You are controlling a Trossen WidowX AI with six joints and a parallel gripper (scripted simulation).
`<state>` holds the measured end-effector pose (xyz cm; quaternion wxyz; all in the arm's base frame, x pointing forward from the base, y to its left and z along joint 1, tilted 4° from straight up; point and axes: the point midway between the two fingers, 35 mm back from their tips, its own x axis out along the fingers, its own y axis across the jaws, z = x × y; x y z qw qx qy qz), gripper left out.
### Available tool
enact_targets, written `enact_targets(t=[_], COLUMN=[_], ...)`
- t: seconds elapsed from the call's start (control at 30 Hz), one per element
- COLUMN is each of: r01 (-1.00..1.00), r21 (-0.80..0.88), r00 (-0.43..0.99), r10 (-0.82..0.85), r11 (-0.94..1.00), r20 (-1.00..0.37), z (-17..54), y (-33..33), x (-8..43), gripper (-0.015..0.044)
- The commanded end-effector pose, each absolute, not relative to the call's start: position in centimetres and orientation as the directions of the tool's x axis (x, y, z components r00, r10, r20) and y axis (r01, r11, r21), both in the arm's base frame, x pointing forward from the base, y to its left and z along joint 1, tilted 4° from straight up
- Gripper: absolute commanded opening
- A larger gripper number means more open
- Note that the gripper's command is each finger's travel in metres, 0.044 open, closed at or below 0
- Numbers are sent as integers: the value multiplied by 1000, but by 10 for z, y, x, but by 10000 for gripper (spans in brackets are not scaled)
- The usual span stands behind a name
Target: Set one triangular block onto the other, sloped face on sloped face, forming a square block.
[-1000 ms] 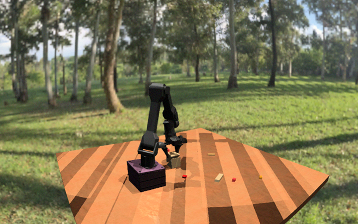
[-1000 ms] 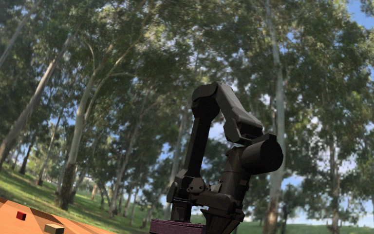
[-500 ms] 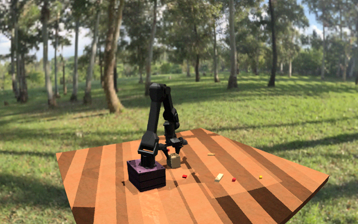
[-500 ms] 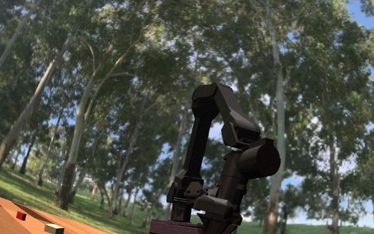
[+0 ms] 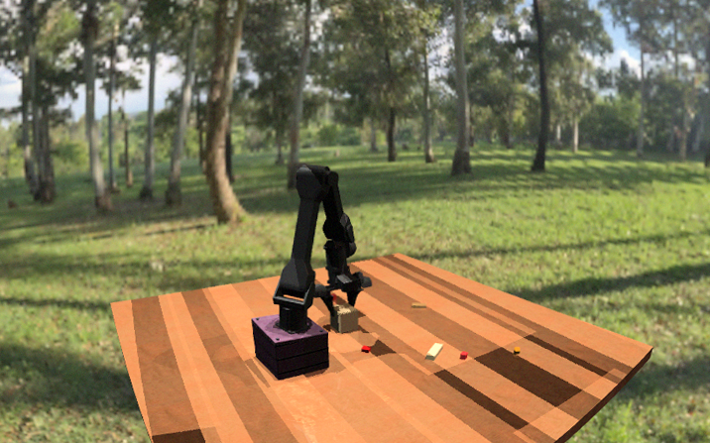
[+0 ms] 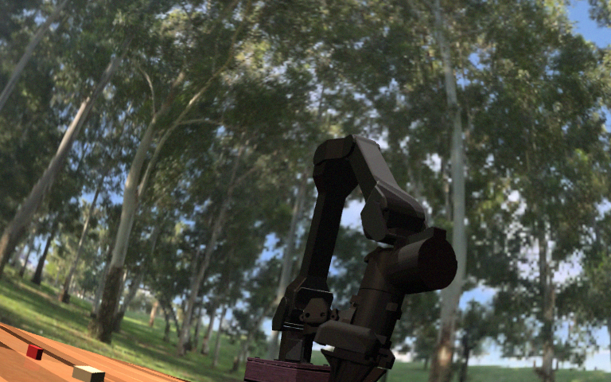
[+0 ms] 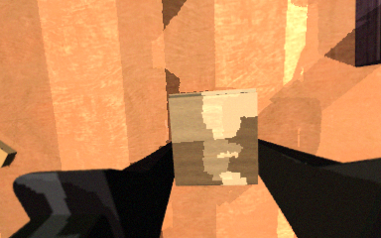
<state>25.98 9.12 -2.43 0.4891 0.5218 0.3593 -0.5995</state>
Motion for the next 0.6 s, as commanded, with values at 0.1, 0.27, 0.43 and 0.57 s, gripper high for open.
enact_targets(t=[0.1,0.27,0.43,0.57], r01=[963,963,963,963], r21=[79,79,79,79], r00=[23,23,23,23], r10=[-217,-217,-217,-217], r11=[-256,-256,-256,-256], r20=[-976,-976,-976,-976], z=[-25,-26,-26,-27], y=[90,90,89,89], x=[259,259,259,259], gripper=[0,0,0,0])
